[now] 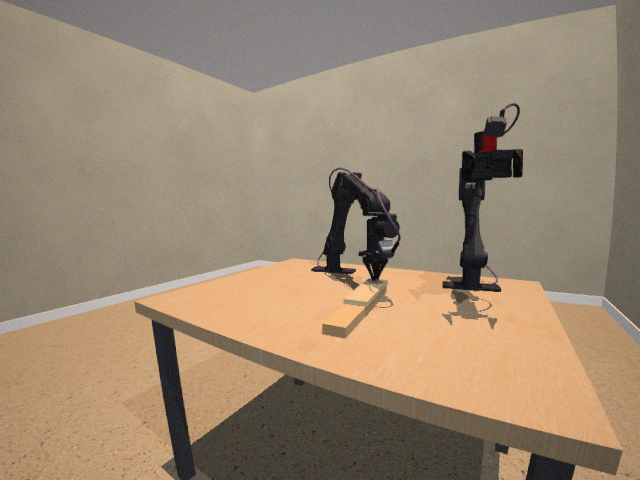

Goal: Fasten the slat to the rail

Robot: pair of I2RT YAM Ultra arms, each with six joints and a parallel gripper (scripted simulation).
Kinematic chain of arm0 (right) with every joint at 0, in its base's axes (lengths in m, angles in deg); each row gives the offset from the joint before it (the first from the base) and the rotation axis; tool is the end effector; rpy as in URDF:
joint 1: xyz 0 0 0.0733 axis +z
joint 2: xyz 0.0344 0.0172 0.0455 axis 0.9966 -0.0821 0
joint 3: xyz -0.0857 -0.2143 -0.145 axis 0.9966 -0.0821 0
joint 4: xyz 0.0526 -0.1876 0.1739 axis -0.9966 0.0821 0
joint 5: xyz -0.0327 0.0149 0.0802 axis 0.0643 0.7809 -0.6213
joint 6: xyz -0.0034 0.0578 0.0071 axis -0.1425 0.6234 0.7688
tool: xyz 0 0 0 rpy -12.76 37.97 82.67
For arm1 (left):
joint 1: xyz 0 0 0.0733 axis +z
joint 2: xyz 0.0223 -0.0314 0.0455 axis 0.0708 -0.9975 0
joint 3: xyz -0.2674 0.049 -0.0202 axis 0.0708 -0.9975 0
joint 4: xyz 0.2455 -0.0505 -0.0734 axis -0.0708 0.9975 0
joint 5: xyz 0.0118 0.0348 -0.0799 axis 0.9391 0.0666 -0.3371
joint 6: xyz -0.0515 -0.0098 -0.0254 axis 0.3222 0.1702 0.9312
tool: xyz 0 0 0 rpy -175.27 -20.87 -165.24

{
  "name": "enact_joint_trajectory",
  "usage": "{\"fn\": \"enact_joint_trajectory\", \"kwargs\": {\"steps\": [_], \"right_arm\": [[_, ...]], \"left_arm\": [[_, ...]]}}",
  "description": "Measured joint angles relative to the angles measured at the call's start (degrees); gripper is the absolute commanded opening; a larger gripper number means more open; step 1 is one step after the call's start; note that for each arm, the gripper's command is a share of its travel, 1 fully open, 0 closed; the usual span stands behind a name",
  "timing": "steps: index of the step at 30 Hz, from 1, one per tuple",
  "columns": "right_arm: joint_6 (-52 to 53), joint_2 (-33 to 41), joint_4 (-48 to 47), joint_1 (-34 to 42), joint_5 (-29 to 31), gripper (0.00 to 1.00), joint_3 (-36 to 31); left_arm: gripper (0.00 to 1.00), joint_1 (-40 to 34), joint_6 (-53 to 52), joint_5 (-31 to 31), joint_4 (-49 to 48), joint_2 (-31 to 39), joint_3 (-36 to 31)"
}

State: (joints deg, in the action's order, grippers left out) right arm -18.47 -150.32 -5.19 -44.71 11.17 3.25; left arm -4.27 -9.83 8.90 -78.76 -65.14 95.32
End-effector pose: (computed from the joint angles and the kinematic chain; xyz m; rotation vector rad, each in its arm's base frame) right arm 0.2932 0.2524 0.1950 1.5957 -2.7005 0.0021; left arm 0.2488 0.0005 0.4054 -0.0070 1.5842 -0.0003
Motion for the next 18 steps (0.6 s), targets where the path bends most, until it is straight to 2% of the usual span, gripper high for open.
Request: {"fn": "enact_joint_trajectory", "kwargs": {"steps": [18], "right_arm": [[18.2, 0.0, 0.0, 0.0, -0.1, 0.12, 0.0]], "left_arm": [[1.00, 0.0, 0.0, 0.0, 0.0, 0.0, 0.0]]}}
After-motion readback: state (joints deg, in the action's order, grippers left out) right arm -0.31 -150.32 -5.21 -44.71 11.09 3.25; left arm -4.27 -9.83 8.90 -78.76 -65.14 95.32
